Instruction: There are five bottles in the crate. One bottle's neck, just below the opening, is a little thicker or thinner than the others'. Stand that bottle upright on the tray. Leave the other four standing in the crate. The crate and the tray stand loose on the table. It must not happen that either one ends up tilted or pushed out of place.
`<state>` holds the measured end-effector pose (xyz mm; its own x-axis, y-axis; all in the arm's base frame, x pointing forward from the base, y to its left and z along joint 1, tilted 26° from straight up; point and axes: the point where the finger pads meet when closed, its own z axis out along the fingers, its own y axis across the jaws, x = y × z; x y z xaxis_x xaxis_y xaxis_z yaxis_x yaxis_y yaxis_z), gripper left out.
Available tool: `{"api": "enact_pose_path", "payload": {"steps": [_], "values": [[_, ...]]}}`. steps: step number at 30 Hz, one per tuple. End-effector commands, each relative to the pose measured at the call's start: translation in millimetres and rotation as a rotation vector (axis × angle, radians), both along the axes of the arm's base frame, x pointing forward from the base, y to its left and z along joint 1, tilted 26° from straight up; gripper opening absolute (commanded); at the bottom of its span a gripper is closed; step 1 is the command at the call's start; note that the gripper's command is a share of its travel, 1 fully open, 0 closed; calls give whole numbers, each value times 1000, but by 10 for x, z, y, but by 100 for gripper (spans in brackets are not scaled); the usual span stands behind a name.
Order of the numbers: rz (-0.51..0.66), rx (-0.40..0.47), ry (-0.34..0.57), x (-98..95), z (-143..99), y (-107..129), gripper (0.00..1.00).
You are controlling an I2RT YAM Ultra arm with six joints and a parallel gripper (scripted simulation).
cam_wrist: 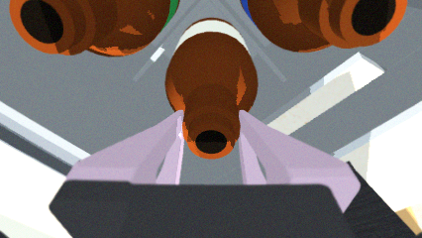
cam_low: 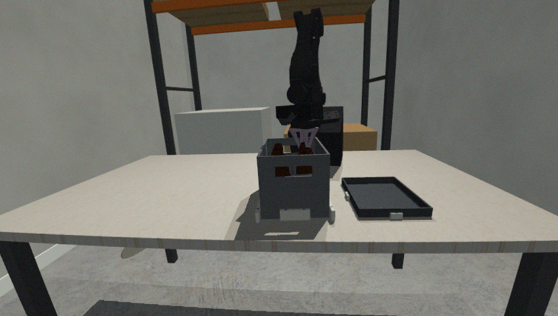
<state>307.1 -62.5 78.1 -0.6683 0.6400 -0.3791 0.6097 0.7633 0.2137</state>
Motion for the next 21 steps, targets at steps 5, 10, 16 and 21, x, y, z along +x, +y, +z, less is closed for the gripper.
{"api": "enact_pose_path", "payload": {"steps": [5, 10, 16, 21], "values": [[-4, -8, -3, -8, 3, -22, 0], [-4, -8, -3, -8, 3, -22, 0], [-4, -8, -3, -8, 3, -22, 61], [-4, -8, -3, -8, 3, -22, 61]]}}
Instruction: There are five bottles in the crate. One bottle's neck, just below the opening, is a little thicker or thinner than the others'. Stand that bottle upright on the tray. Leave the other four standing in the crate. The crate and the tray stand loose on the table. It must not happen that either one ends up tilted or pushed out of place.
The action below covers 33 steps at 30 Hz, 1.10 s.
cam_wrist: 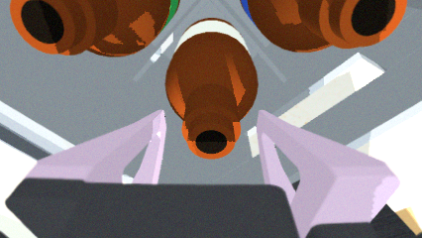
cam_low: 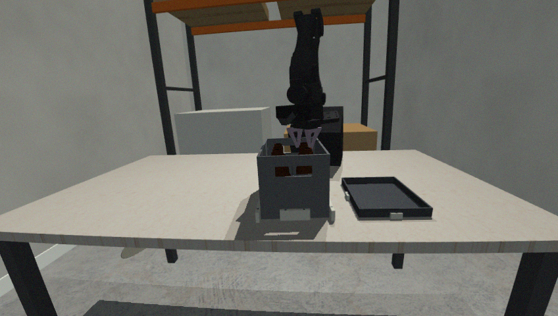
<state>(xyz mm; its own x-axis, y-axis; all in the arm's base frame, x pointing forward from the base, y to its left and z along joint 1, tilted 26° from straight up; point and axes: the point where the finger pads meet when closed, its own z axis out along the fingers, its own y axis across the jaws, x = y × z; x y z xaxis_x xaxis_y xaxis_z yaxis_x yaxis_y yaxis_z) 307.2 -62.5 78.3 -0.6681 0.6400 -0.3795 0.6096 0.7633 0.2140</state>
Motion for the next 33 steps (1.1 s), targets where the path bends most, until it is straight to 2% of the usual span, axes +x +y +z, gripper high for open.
{"api": "enact_pose_path", "payload": {"steps": [1, 27, 33], "values": [[-4, -8, -3, -9, 1, -22, 61], [-4, -8, -3, -9, 6, -22, 61], [-4, -14, -34, 30, 172, -30, 61]]}}
